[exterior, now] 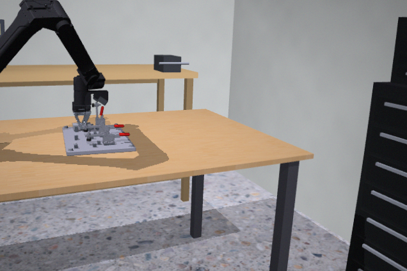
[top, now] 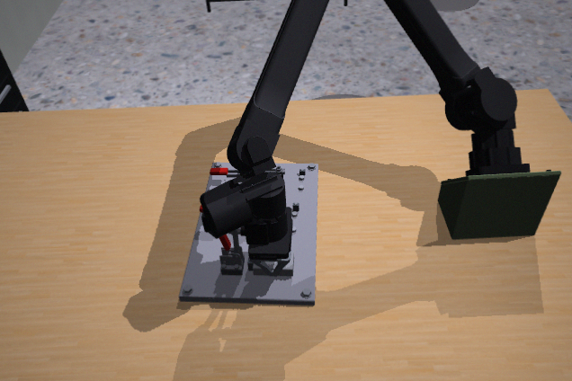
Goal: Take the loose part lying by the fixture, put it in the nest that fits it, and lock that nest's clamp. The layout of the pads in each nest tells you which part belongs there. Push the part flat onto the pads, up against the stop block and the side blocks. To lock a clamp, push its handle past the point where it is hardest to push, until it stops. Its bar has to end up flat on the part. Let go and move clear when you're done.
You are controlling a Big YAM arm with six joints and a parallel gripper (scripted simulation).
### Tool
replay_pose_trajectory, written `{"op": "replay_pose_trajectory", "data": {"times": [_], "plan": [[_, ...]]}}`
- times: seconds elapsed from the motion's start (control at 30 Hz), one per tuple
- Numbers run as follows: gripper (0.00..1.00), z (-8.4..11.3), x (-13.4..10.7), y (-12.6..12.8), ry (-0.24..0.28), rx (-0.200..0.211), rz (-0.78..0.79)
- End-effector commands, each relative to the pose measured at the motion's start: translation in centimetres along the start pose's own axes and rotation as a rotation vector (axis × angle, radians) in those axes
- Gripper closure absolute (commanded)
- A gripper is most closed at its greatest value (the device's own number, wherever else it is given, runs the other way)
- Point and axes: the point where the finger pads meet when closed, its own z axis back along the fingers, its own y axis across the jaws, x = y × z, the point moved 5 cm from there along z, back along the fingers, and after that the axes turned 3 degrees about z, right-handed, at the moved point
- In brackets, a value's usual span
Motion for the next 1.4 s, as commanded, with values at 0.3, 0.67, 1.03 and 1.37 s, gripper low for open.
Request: {"op": "replay_pose_trajectory", "data": {"times": [0.3, 0.67, 1.03, 1.37], "plan": [[1.00, 1.22, 2.11, -0.24, -0.042, 0.022, -0.040], [1.00, 1.22, 2.11, -0.24, -0.042, 0.022, -0.041], [1.00, 1.32, 2.26, -0.24, -0.044, 0.023, -0.043], [1.00, 1.51, 2.40, -0.30, -0.043, 0.023, -0.042]]}}
